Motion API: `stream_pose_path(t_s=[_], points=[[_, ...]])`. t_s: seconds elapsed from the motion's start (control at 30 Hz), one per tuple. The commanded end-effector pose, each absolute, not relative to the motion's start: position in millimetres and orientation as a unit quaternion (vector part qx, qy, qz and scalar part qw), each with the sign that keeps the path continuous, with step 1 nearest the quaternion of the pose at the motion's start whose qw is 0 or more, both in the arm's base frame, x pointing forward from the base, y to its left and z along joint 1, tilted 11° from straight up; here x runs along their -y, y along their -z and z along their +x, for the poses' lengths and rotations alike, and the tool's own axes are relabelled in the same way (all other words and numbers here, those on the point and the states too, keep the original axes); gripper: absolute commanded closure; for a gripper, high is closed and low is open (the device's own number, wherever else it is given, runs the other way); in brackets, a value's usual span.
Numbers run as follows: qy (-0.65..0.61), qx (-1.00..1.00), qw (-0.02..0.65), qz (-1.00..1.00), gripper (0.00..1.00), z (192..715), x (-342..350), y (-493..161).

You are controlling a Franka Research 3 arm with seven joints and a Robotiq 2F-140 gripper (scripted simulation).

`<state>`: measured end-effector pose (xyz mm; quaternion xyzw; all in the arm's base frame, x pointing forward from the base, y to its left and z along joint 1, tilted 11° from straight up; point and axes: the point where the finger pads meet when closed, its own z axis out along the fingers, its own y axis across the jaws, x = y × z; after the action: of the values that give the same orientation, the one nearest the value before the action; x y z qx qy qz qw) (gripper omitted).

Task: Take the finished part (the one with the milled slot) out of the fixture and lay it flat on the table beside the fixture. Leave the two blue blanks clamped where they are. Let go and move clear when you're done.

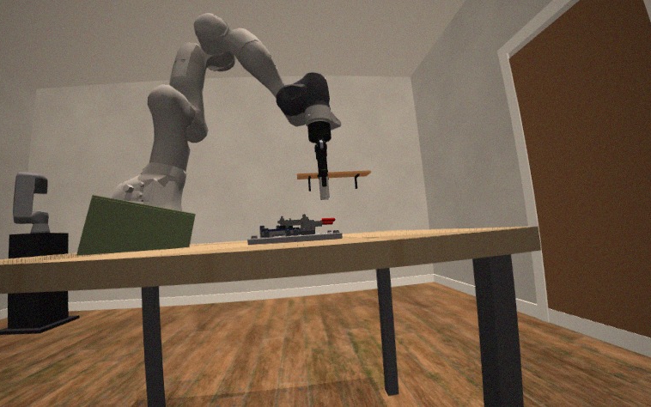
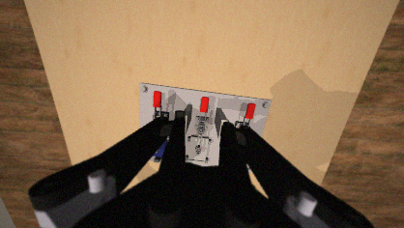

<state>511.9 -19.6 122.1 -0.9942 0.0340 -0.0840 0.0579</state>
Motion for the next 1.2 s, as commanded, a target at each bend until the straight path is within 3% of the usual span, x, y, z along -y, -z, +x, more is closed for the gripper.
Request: stream_pose_path(t_s=[0.0, 1.17], points=[[0.078, -0.04, 0.058, -0.994, 0.72, 511, 21, -120], [0.078, -0.04, 0.058, -0.994, 0.72, 521, 14, -59]])
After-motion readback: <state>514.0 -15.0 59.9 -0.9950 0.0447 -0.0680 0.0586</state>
